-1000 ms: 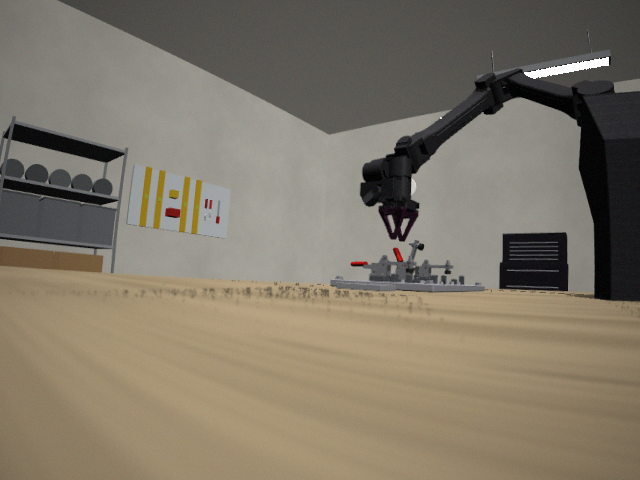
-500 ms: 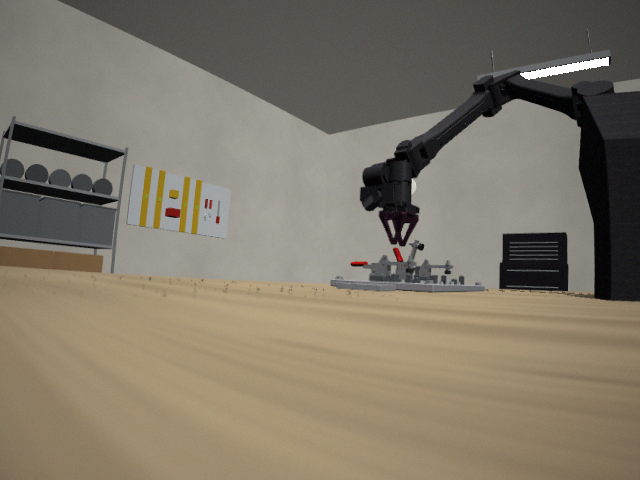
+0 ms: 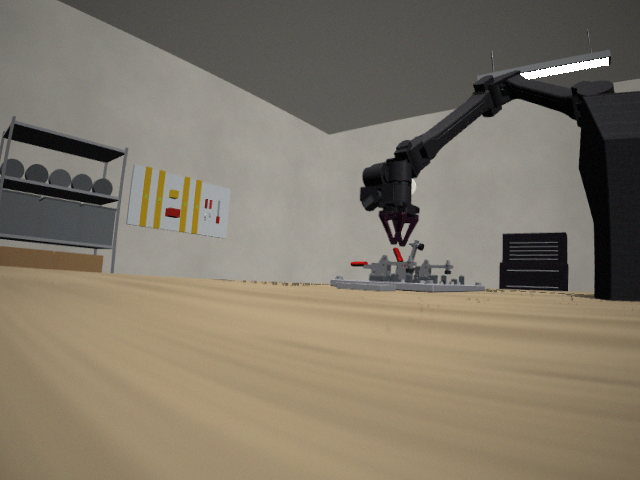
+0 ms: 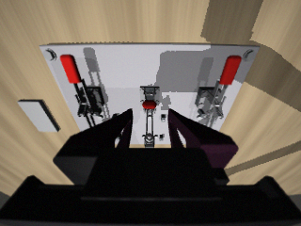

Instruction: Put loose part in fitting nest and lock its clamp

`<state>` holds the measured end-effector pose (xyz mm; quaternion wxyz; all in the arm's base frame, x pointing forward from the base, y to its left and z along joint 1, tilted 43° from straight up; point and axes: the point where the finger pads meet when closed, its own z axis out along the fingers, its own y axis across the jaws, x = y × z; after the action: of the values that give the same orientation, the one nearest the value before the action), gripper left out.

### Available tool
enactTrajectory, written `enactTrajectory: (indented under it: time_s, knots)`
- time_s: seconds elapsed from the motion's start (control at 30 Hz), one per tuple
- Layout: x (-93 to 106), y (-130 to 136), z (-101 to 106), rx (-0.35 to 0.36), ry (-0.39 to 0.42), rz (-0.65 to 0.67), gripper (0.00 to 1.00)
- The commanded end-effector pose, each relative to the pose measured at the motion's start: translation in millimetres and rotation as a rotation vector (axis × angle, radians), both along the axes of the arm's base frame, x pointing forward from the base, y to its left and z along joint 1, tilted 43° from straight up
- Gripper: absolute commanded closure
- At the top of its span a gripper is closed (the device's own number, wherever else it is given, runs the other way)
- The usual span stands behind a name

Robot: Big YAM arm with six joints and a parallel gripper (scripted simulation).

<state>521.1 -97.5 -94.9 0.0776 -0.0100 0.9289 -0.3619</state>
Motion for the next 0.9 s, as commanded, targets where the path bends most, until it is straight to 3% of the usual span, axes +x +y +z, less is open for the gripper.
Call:
enactTrajectory:
  time_s: [0.0, 0.43, 0.87]
  knots:
    - [5.6, -10, -7, 0.002, -0.002, -0.013, 0.55]
    - [7.9, -13, -9, 0.002, -0.006, -0.01, 0.55]
    - [9.7, -36, -36, 0.001, -0.004, -0.01, 0.55]
